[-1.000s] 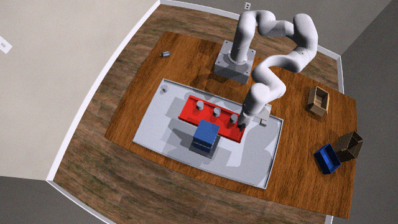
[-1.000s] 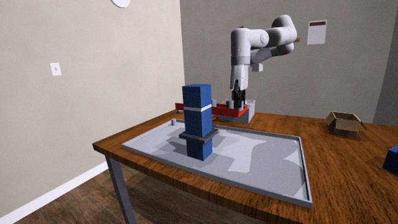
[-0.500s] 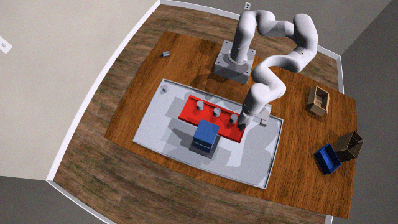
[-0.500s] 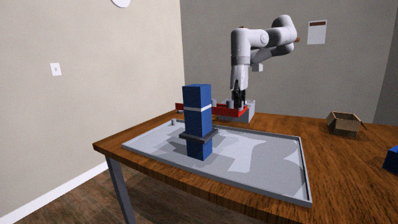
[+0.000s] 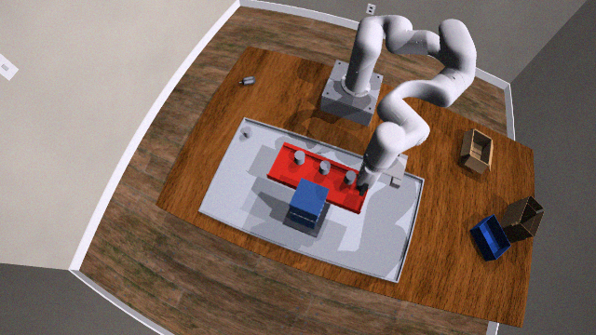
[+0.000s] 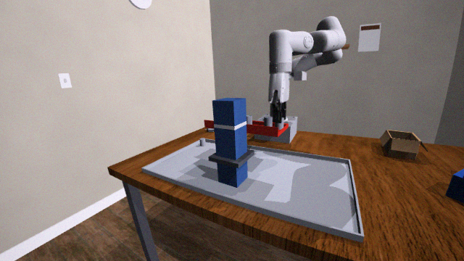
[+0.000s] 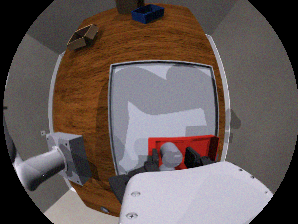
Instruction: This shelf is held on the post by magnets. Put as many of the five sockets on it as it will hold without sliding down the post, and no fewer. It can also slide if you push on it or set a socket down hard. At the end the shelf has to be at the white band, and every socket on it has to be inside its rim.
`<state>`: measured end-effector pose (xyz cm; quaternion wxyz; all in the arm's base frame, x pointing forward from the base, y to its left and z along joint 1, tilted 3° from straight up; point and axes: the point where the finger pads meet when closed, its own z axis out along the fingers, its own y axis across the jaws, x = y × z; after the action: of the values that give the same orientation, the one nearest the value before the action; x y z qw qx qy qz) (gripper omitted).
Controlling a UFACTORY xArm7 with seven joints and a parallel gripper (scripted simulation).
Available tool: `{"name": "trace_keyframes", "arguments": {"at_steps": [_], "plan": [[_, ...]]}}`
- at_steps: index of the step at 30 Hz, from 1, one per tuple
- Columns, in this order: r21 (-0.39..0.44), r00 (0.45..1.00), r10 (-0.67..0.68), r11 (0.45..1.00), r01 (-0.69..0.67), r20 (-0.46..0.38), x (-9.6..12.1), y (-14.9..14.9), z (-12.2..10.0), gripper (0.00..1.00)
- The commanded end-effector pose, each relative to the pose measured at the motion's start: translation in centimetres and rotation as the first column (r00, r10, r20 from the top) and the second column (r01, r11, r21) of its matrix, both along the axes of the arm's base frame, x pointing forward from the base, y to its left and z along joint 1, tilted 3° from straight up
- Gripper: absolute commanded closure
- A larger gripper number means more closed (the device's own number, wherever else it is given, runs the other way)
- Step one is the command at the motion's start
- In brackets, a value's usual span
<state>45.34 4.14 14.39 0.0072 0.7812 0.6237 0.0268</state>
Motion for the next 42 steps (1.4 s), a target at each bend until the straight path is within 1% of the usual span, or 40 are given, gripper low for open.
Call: {"name": "trace_keyframes", "arguments": {"at_steps": [1, 3, 5, 18, 20, 27, 33, 42], "plan": [[0.0, 1.0, 0.0, 1.0, 0.0, 0.004, 0.1, 0.0, 0.8, 0.48], [0.0, 1.0, 0.0, 1.0, 0.0, 0.004, 0.1, 0.0, 0.8, 0.48], [0.0, 1.0, 0.0, 1.0, 0.0, 0.004, 0.0, 0.0, 1.3, 0.48], [0.0, 1.0, 0.0, 1.0, 0.0, 0.004, -0.2, -0.1, 5.2, 0.48], [0.0, 1.0, 0.0, 1.0, 0.0, 0.004, -0.2, -0.1, 5.2, 0.48], [0.0, 1.0, 0.0, 1.0, 0.0, 0.004, -0.3, -0.2, 6.7, 0.48], [0.0, 1.0, 0.0, 1.0, 0.0, 0.004, -0.3, -0.2, 7.2, 0.48], [0.0, 1.0, 0.0, 1.0, 0.0, 0.004, -0.3, -0.2, 7.3, 0.48]]}}
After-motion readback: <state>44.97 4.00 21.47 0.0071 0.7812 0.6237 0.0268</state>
